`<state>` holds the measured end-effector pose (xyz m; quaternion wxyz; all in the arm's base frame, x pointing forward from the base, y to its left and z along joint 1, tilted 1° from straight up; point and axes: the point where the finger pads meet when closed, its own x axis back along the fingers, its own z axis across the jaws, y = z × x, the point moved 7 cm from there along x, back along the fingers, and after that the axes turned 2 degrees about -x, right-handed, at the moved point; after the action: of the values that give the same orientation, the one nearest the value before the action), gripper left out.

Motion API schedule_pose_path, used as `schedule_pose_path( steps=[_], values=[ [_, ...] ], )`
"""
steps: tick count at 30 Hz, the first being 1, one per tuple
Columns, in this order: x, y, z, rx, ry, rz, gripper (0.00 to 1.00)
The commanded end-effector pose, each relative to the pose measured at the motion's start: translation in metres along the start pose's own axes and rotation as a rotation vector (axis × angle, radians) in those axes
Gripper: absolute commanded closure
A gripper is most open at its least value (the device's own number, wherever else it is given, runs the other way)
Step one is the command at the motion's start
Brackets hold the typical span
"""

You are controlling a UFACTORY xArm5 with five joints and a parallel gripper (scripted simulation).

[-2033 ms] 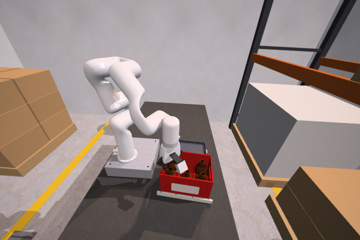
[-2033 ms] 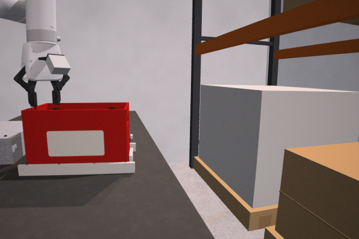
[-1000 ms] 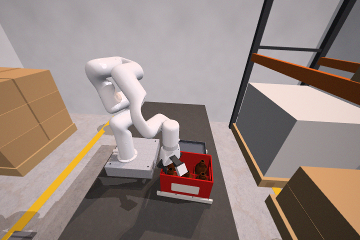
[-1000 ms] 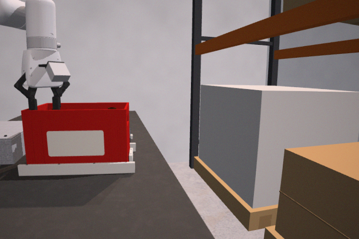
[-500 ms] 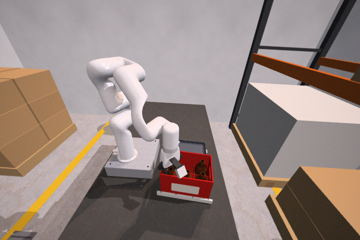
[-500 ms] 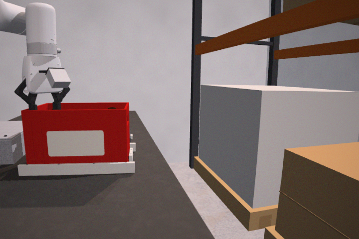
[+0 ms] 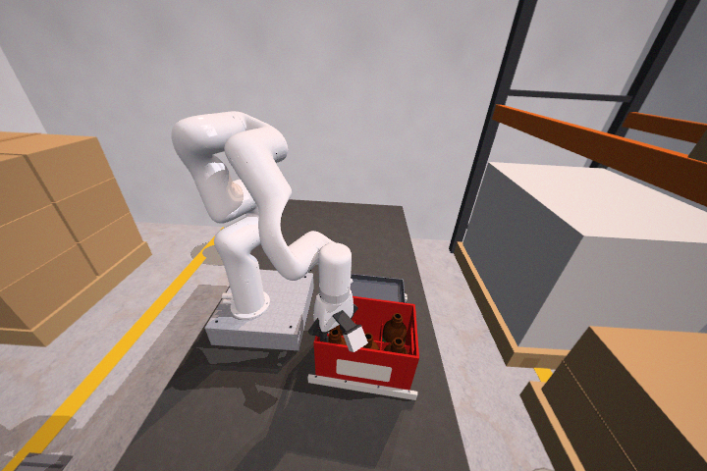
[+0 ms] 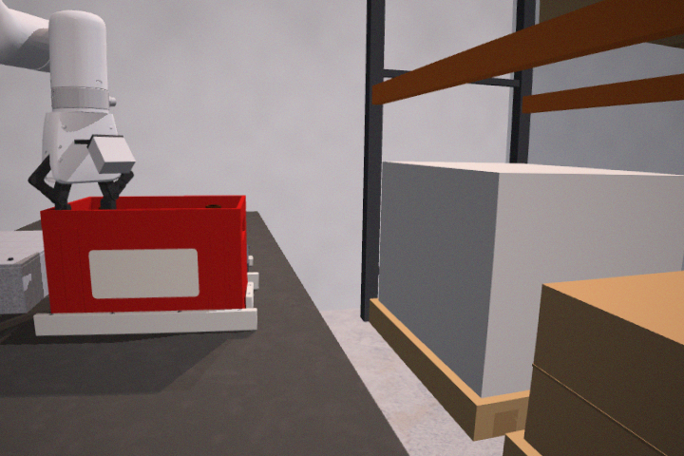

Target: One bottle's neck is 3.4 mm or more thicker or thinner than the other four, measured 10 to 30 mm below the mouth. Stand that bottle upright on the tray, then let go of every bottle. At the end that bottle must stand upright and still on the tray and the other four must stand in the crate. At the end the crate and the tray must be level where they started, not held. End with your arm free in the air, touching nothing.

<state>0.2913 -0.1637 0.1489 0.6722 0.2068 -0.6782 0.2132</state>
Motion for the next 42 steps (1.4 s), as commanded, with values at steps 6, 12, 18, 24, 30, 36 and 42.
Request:
schedule_pose_path(
  steps=[6,12,18,24,30,36,42],
  values=[
    [0.0005,-0.0009,-0.0004,0.000,-0.001,0.003,0.35],
    [0.0005,-0.0009,-0.0004,0.000,-0.001,0.003,1.00],
    [0.0005,-0.0009,-0.0004,0.000,-0.001,0.003,1.00],
    [0.0005,-0.0009,-0.0004,0.000,-0.001,0.003,1.00],
    [0.0005,-0.0009,-0.0004,0.000,-0.001,0.003,1.00],
    [0.0005,-0.0009,-0.0004,0.000,-0.001,0.003,1.00],
    [0.0005,-0.0009,-0.0004,0.000,-0.001,0.003,1.00]
  ],
)
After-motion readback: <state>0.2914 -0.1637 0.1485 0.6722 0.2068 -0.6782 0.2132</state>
